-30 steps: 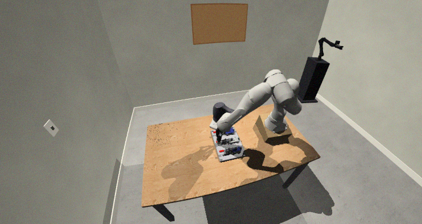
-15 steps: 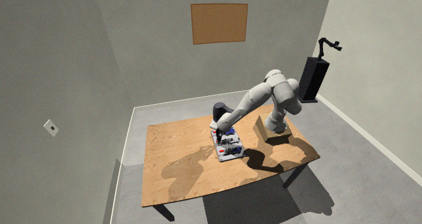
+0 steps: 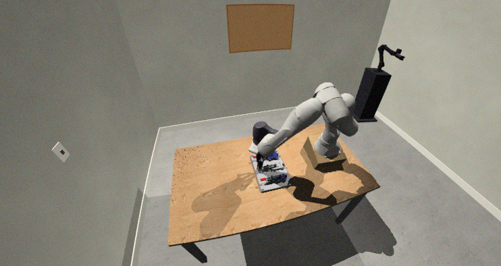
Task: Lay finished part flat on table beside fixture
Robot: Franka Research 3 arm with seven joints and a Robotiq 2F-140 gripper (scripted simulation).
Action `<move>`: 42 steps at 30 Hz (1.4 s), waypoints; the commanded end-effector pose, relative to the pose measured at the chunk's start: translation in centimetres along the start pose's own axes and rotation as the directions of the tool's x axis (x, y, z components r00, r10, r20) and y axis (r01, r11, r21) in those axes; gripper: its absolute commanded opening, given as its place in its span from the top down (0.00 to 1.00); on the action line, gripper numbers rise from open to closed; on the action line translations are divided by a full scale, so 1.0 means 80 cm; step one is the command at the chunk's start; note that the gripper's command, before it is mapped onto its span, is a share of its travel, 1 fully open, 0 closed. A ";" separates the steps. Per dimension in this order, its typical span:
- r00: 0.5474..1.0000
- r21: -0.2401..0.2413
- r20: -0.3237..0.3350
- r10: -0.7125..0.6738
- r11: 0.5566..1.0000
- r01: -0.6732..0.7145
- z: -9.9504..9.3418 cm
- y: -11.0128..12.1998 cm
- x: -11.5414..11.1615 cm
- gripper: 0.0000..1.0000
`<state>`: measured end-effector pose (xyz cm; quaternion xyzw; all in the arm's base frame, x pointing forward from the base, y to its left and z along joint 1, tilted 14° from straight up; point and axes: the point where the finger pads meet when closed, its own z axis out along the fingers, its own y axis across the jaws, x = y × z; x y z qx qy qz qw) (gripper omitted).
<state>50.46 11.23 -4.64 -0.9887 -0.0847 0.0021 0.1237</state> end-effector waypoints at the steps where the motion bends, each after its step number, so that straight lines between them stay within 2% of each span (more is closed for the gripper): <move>1: 1.000 -0.001 -0.004 -0.004 1.000 0.004 -0.003 0.001 0.001 1.00; 42: 1.000 -0.001 -0.004 -0.004 1.000 0.004 -0.028 0.001 -0.016 1.00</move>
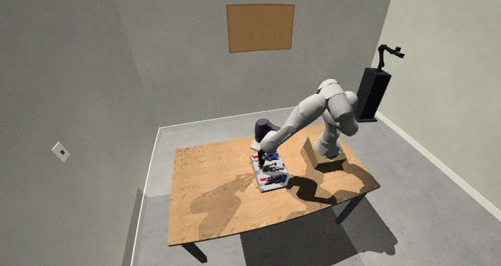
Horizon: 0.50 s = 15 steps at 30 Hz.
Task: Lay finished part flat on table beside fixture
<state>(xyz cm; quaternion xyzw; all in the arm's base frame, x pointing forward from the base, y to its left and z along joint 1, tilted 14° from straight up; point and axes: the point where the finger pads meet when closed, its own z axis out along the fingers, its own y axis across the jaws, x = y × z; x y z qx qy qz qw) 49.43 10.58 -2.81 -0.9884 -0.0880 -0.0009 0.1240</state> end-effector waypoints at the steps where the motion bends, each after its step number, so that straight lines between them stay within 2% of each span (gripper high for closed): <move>1: 1.000 -0.001 0.002 0.003 1.000 -0.003 -0.005 0.001 -0.004 1.00; 15: 1.000 -0.001 0.002 0.004 1.000 -0.004 -0.012 0.001 -0.015 1.00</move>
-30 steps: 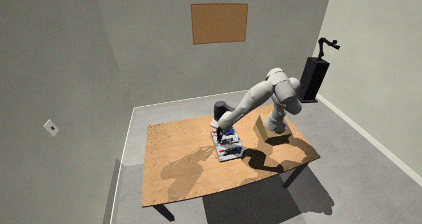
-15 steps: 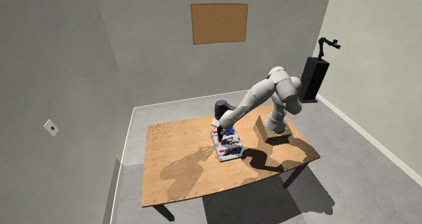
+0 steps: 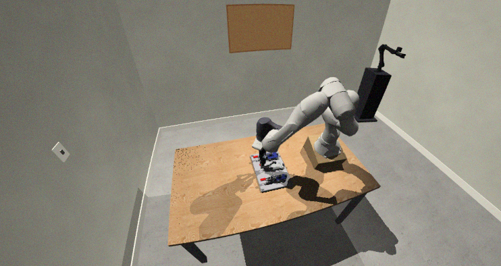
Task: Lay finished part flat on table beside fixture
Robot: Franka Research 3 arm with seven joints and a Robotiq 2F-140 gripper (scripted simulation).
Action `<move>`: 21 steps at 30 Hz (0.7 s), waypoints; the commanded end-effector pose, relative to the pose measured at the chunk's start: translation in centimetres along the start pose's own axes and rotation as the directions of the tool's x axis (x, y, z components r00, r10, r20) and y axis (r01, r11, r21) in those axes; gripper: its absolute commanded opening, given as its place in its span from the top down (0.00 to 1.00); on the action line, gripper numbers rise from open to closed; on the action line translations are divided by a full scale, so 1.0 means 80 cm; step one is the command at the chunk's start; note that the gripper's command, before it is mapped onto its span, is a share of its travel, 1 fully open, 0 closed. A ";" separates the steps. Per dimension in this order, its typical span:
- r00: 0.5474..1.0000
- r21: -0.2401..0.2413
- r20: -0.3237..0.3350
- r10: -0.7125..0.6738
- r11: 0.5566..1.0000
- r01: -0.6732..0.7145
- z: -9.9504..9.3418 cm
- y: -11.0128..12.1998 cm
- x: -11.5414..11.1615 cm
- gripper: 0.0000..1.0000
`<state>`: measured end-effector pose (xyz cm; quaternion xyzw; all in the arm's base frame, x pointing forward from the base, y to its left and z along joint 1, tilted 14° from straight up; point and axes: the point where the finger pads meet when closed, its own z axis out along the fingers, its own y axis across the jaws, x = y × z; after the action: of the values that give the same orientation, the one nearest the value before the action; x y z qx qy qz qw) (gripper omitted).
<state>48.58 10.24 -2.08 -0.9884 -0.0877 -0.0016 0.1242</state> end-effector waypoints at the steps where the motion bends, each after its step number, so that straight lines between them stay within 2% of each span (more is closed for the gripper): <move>1: 1.000 -0.001 0.003 0.003 1.000 -0.003 -0.003 0.001 -0.005 1.00; 21: 1.000 -0.001 0.003 0.003 1.000 -0.003 -0.007 0.001 -0.022 1.00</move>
<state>47.42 9.88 -1.49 -0.9884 -0.0871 -0.0039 0.1241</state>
